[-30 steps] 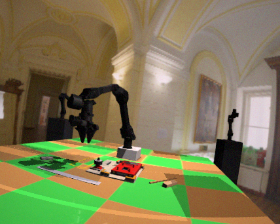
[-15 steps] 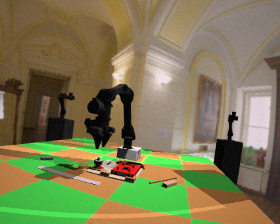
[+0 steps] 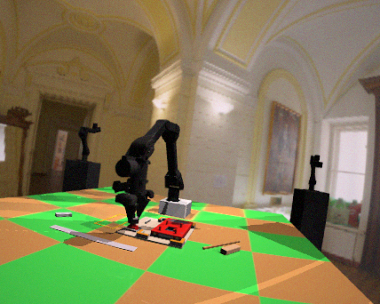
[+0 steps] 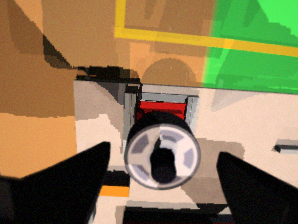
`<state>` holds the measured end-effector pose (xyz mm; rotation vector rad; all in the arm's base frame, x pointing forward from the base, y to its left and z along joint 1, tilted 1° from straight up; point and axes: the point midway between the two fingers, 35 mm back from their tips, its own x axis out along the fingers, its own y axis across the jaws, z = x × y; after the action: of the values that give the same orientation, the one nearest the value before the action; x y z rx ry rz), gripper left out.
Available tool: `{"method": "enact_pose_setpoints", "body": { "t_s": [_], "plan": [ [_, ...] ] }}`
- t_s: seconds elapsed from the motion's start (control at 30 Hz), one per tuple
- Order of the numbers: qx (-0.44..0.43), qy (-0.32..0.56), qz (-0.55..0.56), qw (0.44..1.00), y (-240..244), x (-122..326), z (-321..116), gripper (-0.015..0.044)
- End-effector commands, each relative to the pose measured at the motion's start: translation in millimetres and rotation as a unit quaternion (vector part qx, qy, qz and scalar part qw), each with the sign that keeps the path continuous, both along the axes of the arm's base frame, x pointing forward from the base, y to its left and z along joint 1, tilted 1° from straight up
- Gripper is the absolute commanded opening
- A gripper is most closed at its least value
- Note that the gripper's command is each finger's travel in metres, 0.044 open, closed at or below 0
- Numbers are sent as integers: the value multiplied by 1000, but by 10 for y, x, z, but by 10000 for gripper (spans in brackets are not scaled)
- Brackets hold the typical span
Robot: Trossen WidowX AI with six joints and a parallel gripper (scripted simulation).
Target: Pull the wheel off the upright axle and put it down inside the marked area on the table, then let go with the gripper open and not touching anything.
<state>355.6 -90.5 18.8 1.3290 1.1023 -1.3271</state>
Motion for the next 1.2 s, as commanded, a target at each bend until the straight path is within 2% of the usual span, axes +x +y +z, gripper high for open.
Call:
{"method": "enact_pose_setpoints", "body": {
  "t_s": [0.0,0.07,0.5,0.7,1.17],
  "plan": [
    [-3,-6,1,1000,-14,3,-58,300],
    [0,1,0,1000,0,-9,-30,247],
    [0,1,0,1000,0,-9,-30,161],
    [0,1,0,1000,0,-8,-19,3],
    [0,0,0,1000,1,-7,27,0]
  ]
}}
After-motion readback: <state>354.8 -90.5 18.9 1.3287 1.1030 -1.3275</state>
